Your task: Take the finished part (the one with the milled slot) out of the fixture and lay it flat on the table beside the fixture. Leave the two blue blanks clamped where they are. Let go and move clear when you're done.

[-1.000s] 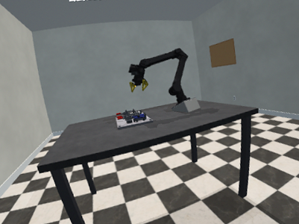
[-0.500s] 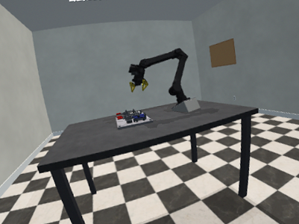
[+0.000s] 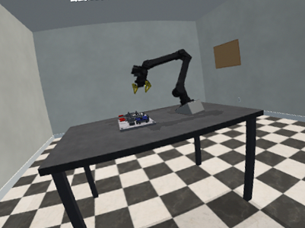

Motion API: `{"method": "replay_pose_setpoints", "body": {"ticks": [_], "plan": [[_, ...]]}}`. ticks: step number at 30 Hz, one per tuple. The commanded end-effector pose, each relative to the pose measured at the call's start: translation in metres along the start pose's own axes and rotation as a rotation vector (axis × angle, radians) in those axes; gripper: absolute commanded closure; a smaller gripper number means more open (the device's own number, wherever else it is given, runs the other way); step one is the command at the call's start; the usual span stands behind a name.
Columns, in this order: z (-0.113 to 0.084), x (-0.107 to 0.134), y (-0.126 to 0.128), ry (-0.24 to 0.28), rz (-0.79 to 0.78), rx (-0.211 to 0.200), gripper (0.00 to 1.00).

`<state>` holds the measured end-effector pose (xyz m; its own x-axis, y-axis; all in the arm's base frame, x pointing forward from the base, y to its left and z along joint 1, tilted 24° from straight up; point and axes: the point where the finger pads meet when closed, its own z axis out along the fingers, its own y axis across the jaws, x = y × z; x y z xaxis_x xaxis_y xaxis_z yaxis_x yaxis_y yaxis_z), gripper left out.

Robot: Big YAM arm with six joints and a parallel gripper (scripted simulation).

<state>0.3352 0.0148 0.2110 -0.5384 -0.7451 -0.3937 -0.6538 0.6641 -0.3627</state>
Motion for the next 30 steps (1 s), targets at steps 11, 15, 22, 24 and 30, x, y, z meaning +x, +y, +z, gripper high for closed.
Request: {"method": "replay_pose_setpoints", "body": {"ticks": [11,15,22,24,30], "plan": [[0.008,0.009,0.001,0.029,0.001,-0.018,0.00],[0.008,0.009,0.001,0.029,0.001,-0.018,0.00],[-0.009,-0.010,-0.027,0.119,0.197,0.019,0.00],[-0.009,-0.007,-0.032,0.166,0.265,0.028,0.00],[-0.009,-0.005,-0.037,0.218,0.339,0.042,0.00]]}}
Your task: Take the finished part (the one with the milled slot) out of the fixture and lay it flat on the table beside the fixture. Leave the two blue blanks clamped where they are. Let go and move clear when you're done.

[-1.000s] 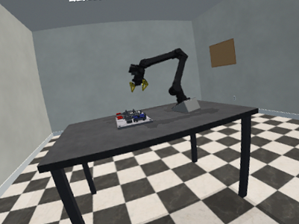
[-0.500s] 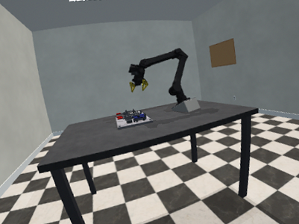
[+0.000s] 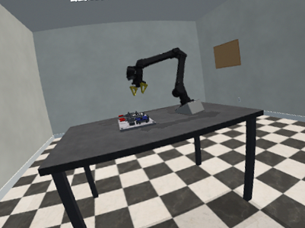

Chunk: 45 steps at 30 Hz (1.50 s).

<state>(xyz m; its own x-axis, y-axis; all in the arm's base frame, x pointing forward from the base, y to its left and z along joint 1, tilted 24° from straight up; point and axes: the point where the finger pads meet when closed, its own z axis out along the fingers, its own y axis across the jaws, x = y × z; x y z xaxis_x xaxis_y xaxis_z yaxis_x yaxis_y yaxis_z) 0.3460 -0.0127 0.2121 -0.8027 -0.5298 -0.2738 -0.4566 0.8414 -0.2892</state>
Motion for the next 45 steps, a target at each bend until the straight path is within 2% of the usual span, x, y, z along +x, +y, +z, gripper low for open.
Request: {"method": "replay_pose_setpoints", "body": {"ticks": [1,14,17,39,40,42,45], "plan": [[-0.017,-0.018,-0.007,-0.020,0.065,0.010,0.00],[-0.016,-0.014,-0.005,-0.022,0.067,0.010,0.00],[-0.026,-0.020,-0.008,-0.046,0.069,0.022,0.00],[-0.033,-0.023,-0.010,-0.062,0.071,0.029,0.00],[-0.024,-0.022,-0.015,0.013,0.145,0.036,0.00],[-0.025,-0.021,-0.028,0.112,0.296,0.084,0.00],[-0.025,-0.021,-0.028,0.112,0.296,0.084,0.00]]}}
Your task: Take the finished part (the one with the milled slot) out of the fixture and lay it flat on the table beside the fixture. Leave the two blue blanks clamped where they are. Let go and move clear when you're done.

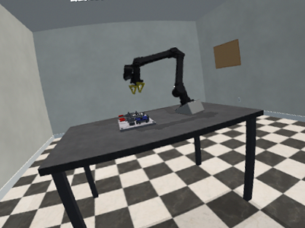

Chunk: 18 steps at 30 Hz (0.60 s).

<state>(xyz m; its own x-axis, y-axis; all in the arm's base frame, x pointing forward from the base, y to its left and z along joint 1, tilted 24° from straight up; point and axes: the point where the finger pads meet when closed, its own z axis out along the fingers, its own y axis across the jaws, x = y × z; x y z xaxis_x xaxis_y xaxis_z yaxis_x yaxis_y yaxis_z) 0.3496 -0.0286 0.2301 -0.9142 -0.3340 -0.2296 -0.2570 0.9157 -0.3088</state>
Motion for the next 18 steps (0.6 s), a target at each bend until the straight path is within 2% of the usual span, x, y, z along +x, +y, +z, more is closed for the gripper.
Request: {"method": "replay_pose_setpoints", "body": {"ticks": [1,3,4,5,18], "plan": [[-0.014,-0.021,-0.004,0.002,0.096,0.002,0.00],[-0.013,-0.020,-0.003,0.006,0.095,0.000,0.00],[-0.001,-0.008,0.003,0.038,0.087,-0.008,0.00],[0.000,-0.007,0.003,0.041,0.089,-0.009,0.00],[0.004,-0.004,0.004,0.048,0.088,-0.011,0.00]]}}
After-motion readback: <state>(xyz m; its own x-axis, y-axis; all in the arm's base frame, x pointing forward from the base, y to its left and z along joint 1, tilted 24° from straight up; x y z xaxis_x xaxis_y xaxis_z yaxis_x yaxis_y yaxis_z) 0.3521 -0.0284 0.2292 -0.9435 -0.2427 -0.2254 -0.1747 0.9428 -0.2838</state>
